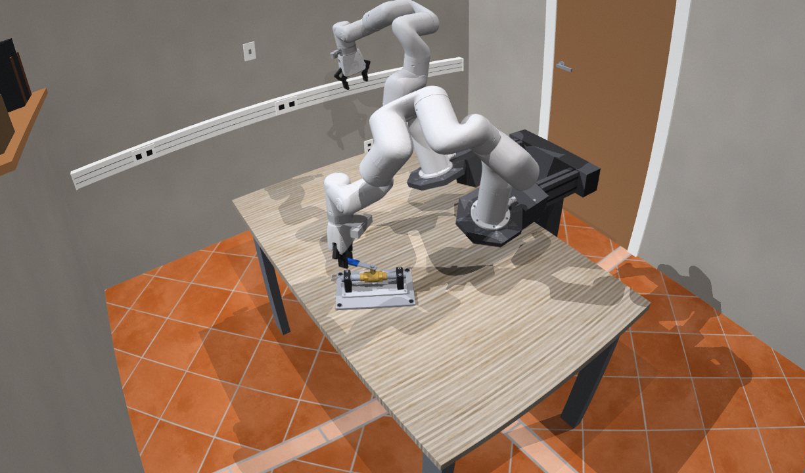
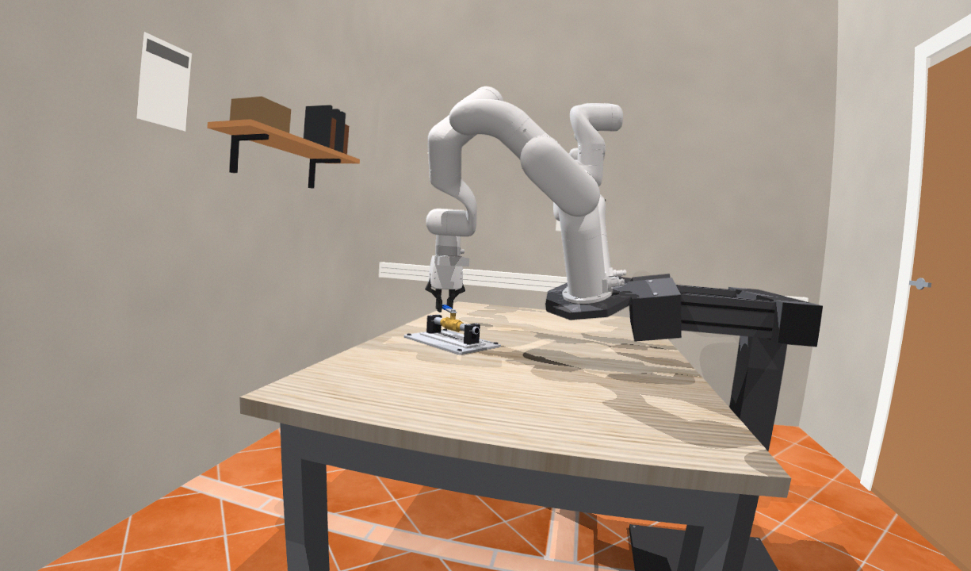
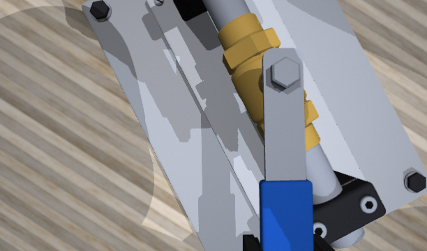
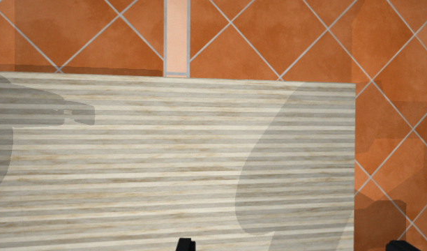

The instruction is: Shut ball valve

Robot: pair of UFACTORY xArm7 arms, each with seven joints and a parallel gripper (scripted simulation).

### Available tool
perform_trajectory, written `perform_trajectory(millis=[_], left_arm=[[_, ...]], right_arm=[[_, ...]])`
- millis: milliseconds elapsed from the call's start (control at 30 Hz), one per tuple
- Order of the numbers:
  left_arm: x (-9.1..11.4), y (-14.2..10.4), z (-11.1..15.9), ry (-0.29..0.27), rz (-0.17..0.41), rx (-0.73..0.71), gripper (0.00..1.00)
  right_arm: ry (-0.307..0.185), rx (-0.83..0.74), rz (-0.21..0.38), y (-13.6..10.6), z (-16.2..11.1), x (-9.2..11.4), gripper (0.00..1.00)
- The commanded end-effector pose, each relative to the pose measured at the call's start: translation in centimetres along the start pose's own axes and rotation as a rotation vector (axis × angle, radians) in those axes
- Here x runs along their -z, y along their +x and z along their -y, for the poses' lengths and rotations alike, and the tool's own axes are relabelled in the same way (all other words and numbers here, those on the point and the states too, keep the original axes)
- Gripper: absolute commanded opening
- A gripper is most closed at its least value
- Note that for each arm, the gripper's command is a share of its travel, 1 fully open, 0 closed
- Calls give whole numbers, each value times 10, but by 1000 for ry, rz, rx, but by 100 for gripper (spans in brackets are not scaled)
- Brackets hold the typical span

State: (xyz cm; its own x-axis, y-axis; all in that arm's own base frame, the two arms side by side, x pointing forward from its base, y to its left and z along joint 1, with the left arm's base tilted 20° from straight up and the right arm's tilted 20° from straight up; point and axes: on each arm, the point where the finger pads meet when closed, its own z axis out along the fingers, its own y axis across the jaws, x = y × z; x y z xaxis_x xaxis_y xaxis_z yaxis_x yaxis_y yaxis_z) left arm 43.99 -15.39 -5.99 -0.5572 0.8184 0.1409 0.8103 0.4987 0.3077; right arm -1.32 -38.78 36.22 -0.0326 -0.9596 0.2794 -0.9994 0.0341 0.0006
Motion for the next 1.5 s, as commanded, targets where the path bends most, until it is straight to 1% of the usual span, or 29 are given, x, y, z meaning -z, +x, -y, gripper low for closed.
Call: perform_trajectory(millis=[0, 1467], left_arm=[[2, -2, 3, 0, 4, -32, 0], [2, 2, 27, 0, 4, -294, 0]], right_arm=[[0, -1, -4, 1, 0, 1, 100], [0, -1, -4, 1, 0, 1, 100]])
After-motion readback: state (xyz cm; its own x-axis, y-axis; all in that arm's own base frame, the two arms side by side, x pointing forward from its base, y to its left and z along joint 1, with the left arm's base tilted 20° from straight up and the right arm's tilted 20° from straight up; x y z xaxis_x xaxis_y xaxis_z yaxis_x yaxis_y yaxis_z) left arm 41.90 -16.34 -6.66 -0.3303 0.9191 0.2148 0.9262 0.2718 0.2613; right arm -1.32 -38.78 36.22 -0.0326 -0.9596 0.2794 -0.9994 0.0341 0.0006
